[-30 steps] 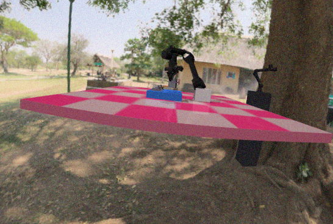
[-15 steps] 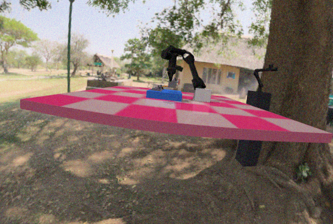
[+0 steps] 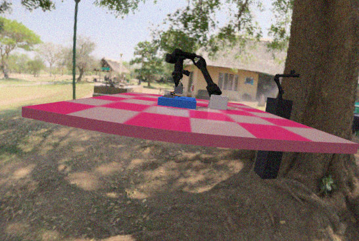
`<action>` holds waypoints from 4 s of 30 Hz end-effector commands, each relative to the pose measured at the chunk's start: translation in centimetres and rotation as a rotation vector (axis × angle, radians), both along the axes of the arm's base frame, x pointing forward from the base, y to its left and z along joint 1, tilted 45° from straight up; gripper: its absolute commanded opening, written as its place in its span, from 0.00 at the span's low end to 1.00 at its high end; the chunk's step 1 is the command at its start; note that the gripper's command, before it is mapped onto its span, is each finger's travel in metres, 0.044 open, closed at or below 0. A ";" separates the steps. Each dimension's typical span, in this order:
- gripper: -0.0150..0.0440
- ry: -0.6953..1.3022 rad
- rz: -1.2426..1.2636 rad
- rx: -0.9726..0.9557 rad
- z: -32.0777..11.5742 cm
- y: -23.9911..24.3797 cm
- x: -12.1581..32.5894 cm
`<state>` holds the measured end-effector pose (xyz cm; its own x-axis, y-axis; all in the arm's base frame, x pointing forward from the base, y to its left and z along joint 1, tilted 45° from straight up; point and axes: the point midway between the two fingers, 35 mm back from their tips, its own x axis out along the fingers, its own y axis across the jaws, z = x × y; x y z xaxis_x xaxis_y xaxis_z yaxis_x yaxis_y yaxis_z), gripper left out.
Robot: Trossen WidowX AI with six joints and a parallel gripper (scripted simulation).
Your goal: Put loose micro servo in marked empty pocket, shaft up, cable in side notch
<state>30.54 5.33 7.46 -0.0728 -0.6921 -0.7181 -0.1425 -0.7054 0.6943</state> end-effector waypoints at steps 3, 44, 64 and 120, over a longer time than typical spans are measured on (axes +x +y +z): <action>0.25 0.003 0.008 -0.003 0.1 -0.3 2.4; 0.25 0.001 0.008 -0.005 -1.0 -2.3 5.6; 0.25 0.001 0.008 -0.005 -1.0 -2.3 5.6; 0.48 0.000 0.008 -0.006 -4.6 -5.7 5.2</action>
<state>35.71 -0.38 2.82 -0.0701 -0.6965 -0.7142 -0.1386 -0.7022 0.6984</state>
